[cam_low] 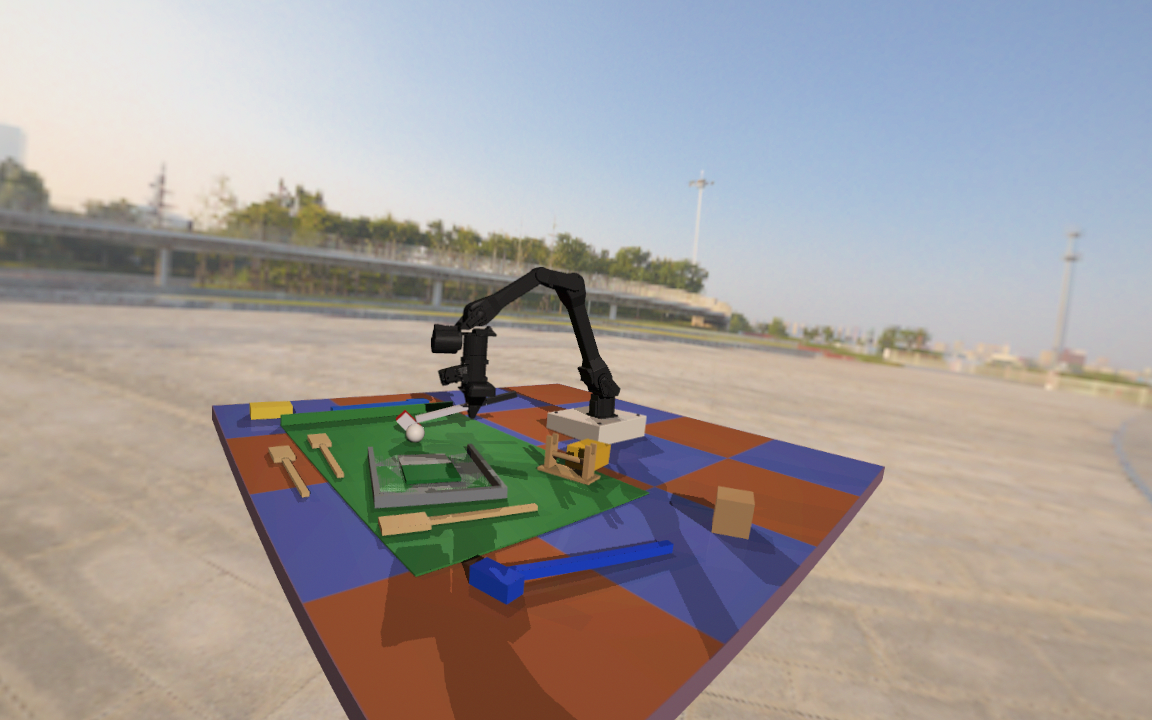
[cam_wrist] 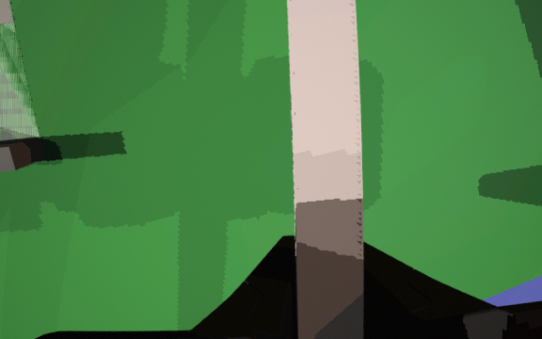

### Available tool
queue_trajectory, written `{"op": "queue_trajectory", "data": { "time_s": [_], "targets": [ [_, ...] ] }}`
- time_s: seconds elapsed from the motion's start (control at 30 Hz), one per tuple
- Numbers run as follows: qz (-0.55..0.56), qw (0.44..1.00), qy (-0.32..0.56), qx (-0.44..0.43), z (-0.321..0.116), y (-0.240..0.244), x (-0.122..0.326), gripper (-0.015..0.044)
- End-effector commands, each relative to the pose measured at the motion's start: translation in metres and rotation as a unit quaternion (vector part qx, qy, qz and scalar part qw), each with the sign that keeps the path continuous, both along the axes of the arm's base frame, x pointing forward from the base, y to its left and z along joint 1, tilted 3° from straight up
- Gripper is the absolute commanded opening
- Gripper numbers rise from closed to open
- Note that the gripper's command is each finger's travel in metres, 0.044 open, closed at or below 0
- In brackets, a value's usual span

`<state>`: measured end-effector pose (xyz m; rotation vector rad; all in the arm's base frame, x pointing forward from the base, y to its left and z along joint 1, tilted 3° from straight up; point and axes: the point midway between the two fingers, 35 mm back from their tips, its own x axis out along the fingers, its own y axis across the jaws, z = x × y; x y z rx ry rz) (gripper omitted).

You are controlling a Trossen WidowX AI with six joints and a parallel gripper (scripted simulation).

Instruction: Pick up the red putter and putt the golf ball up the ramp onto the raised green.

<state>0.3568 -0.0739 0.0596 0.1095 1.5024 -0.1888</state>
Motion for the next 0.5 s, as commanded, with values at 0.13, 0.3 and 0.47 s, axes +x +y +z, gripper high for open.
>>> {"op": "queue_trajectory", "data": {
  "time_s": [0.13, 0.3, 0.47],
  "targets": [
    [0.002, 1.0, -0.004, 0.004, 0.0, 0.044, 0.002, 0.0],
    [0.002, 1.0, -0.004, 0.004, 0.014, 0.045, 0.002, 0.0],
    [0.002, 1.0, -0.004, 0.004, 0.045, 0.046, 0.001, 0.0]
  ]
}}
